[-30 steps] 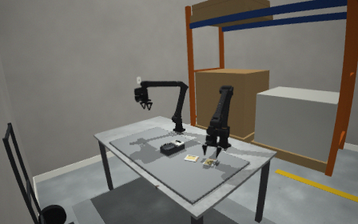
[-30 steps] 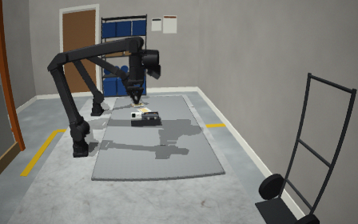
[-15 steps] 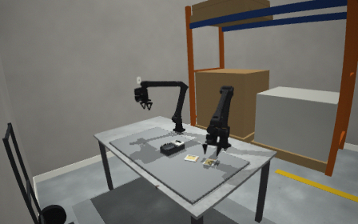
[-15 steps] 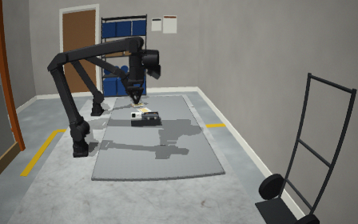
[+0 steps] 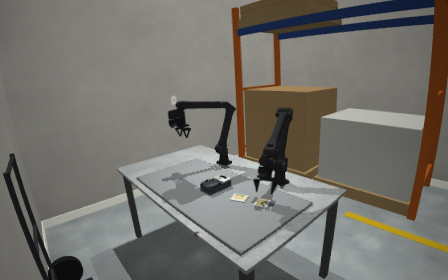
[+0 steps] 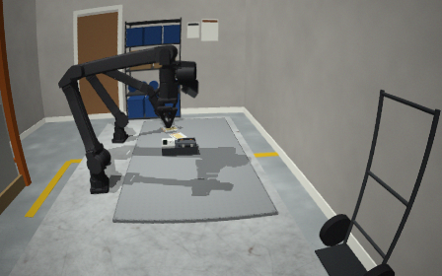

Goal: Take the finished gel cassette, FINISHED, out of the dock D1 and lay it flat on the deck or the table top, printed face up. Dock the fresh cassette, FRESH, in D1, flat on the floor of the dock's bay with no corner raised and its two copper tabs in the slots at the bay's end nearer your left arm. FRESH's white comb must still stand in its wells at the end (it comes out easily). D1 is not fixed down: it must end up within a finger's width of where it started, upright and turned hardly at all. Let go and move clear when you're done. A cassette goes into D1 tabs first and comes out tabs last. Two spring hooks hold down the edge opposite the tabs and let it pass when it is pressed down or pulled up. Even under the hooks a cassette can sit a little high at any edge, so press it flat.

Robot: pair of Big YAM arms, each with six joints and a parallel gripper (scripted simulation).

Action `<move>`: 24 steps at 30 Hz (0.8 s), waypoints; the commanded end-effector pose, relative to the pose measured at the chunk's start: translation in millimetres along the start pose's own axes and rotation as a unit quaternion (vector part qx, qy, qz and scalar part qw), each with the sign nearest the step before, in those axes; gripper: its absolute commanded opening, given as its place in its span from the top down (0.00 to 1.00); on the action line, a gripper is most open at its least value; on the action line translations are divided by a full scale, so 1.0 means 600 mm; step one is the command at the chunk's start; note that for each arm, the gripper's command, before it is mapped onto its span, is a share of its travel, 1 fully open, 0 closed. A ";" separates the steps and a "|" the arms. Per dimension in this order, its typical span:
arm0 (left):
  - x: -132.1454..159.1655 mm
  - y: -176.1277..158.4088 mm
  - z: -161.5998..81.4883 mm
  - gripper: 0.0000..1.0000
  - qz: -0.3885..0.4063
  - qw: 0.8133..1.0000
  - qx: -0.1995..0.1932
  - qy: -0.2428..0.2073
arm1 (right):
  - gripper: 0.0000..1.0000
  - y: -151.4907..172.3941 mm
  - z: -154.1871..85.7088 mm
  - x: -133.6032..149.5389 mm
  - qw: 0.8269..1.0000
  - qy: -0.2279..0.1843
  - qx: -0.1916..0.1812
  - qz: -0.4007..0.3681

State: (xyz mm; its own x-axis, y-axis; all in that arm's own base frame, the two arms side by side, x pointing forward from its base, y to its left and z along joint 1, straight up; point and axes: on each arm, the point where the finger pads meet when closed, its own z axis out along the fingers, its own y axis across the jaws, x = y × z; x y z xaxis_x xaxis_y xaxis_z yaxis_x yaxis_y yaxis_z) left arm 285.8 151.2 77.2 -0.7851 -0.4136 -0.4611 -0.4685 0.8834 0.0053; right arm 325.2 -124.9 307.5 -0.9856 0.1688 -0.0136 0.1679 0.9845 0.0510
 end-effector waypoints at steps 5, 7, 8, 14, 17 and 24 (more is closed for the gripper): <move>-0.053 -0.003 -0.030 0.02 0.000 1.000 0.000 -0.024 | 0.00 -0.003 -0.030 -0.017 1.000 -0.009 0.001 -0.004; -0.053 -0.003 -0.030 0.02 0.000 1.000 0.000 -0.024 | 0.00 -0.003 -0.030 -0.017 1.000 -0.009 0.001 -0.004; -0.053 -0.003 -0.030 0.02 0.000 1.000 0.000 -0.024 | 0.00 -0.003 -0.030 -0.017 1.000 -0.009 0.001 -0.004; -0.057 -0.003 -0.032 0.02 0.000 0.999 0.000 -0.034 | 0.00 -0.003 -0.030 -0.017 1.000 -0.009 0.001 -0.004; -0.061 -0.003 -0.033 0.02 0.000 0.999 0.000 -0.034 | 0.00 -0.003 -0.030 -0.017 1.000 -0.009 0.001 -0.004; -0.071 -0.003 -0.038 0.02 0.000 0.999 0.000 -0.034 | 0.00 -0.003 -0.030 -0.017 1.000 -0.009 0.001 -0.004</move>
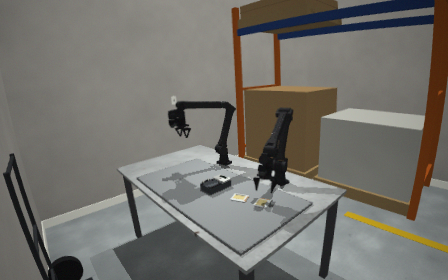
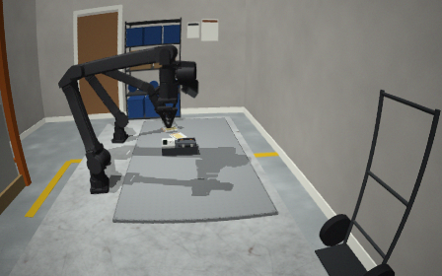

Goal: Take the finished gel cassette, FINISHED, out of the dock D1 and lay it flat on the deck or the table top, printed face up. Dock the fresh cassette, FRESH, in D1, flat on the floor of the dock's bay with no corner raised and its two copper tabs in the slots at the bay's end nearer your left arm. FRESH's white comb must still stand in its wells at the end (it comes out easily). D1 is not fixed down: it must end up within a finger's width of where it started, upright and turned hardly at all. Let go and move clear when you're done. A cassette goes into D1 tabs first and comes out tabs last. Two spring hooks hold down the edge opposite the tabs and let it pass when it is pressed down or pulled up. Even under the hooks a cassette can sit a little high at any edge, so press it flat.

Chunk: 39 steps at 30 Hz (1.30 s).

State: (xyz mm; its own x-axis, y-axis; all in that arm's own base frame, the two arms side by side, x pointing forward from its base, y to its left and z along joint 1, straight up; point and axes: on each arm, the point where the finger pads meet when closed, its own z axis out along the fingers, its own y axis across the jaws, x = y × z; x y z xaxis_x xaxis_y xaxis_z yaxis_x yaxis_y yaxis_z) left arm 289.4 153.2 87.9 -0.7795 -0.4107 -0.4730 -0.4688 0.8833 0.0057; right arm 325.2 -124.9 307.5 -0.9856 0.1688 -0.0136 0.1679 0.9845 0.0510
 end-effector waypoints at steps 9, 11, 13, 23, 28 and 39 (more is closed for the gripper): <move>-0.066 -0.007 -0.038 0.02 0.019 1.000 0.005 -0.001 | 0.00 -0.003 -0.030 -0.017 1.000 -0.009 0.001 -0.004; -0.076 -0.011 -0.051 0.02 0.038 0.999 0.010 0.026 | 0.00 -0.003 -0.030 -0.017 1.000 -0.009 0.001 -0.004; -0.085 -0.015 -0.064 0.02 0.057 0.997 0.014 0.053 | 0.00 -0.003 -0.030 -0.017 1.000 -0.009 0.001 -0.004; -0.132 -0.033 -0.130 0.02 0.151 0.970 0.037 0.186 | 0.00 -0.003 -0.030 -0.017 1.000 -0.009 0.001 -0.004; -0.146 -0.039 -0.150 0.02 0.173 0.960 0.042 0.217 | 0.00 -0.003 -0.030 -0.017 1.000 -0.009 0.001 -0.004; -0.198 -0.059 -0.223 0.02 0.173 0.960 0.042 0.217 | 0.00 -0.003 -0.030 -0.017 1.000 -0.009 0.001 -0.004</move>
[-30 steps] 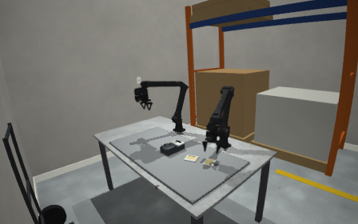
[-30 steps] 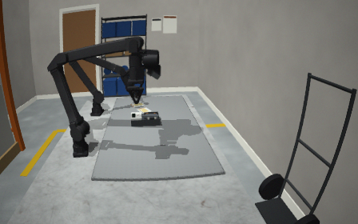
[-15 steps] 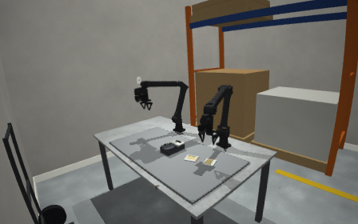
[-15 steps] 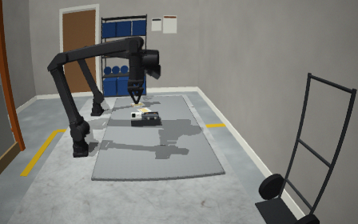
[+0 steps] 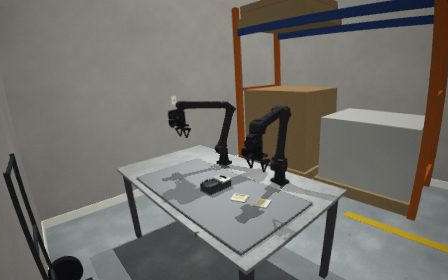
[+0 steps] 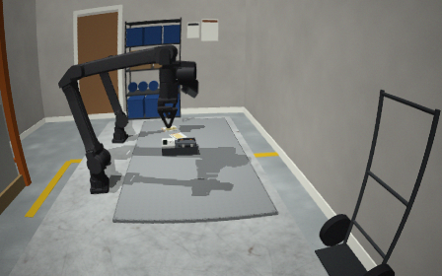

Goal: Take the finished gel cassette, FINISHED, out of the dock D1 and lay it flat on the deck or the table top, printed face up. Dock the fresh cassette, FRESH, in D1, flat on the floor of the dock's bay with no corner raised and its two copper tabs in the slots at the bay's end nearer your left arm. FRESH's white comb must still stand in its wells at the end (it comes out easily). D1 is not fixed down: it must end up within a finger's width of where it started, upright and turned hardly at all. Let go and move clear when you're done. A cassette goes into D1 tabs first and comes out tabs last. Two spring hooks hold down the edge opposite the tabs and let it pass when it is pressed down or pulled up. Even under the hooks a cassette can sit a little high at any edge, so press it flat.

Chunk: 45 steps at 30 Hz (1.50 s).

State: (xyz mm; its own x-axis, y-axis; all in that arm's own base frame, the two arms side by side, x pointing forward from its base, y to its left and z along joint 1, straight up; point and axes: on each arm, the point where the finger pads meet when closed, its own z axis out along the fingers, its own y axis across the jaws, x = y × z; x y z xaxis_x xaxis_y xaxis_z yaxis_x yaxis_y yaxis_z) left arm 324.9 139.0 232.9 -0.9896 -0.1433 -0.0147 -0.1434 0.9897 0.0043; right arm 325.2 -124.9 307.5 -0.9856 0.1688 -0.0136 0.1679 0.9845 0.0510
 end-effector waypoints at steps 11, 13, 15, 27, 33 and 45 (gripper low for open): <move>-0.047 -0.014 -0.120 0.02 0.007 1.000 -0.006 -0.015 | 0.00 -0.003 -0.030 -0.017 1.000 -0.009 0.001 -0.004; -0.050 -0.017 -0.136 0.02 0.007 1.000 -0.006 -0.015 | 0.00 -0.003 -0.030 -0.017 1.000 -0.009 0.001 -0.004; -0.051 -0.018 -0.142 0.02 0.007 1.000 -0.006 -0.015 | 0.00 -0.003 -0.030 -0.017 1.000 -0.009 0.001 -0.004; -0.051 -0.018 -0.142 0.00 0.007 1.000 -0.006 -0.015 | 0.00 -0.003 -0.030 -0.017 1.000 -0.009 0.001 -0.004; -0.057 -0.021 -0.136 0.02 0.023 1.000 0.000 -0.018 | 0.00 -0.003 -0.030 -0.017 1.000 -0.009 0.001 -0.004; -0.094 -0.055 -0.070 0.02 0.178 0.982 0.048 -0.050 | 0.00 -0.003 -0.030 -0.017 1.000 -0.009 0.001 -0.004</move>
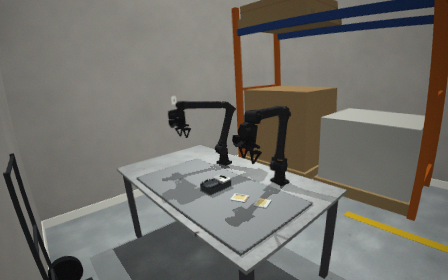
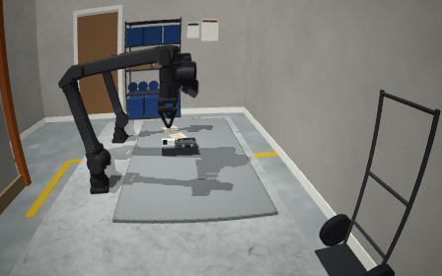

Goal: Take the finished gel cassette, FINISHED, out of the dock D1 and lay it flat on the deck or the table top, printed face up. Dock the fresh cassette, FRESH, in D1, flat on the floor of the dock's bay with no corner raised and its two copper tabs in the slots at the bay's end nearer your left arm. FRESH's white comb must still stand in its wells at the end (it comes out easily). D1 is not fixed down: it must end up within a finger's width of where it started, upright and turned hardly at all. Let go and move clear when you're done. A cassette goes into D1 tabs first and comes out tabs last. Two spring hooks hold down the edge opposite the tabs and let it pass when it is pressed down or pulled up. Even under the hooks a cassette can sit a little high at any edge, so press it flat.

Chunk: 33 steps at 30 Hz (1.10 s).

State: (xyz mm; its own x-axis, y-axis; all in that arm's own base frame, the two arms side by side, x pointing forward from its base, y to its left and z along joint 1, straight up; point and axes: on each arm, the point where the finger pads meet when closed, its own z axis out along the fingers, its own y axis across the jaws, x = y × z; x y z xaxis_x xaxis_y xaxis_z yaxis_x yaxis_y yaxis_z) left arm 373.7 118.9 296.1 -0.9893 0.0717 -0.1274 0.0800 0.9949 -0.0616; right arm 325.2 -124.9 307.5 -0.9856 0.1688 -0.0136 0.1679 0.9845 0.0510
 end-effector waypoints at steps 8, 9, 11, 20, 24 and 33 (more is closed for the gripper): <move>-0.030 -0.022 0.090 0.02 0.149 0.988 0.036 -0.017 | 0.00 -0.003 -0.030 -0.017 1.000 -0.009 0.001 -0.004; -0.030 -0.022 0.090 0.02 0.149 0.988 0.036 -0.017 | 0.00 -0.003 -0.030 -0.017 1.000 -0.009 0.001 -0.004; -0.033 -0.028 0.105 0.02 0.180 0.982 0.044 -0.027 | 0.00 -0.003 -0.030 -0.017 1.000 -0.009 0.001 -0.004; -0.039 -0.059 0.173 0.02 0.292 0.951 0.072 -0.065 | 0.00 -0.003 -0.030 -0.017 1.000 -0.009 0.001 -0.004; -0.040 -0.074 0.203 0.02 0.326 0.939 0.078 -0.078 | 0.00 -0.003 -0.030 -0.017 1.000 -0.009 0.001 -0.004; -0.034 -0.103 0.253 0.02 0.405 0.903 0.093 -0.110 | 0.00 -0.003 -0.030 -0.017 1.000 -0.009 0.001 -0.004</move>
State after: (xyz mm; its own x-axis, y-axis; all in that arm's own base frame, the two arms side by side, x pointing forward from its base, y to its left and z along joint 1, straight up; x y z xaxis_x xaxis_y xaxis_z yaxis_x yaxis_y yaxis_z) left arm 404.3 54.9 171.5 -0.6330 0.6696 -0.3886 0.7387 0.6726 -0.0443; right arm 325.2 -124.9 307.5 -0.9856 0.1688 -0.0136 0.1679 0.9845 0.0510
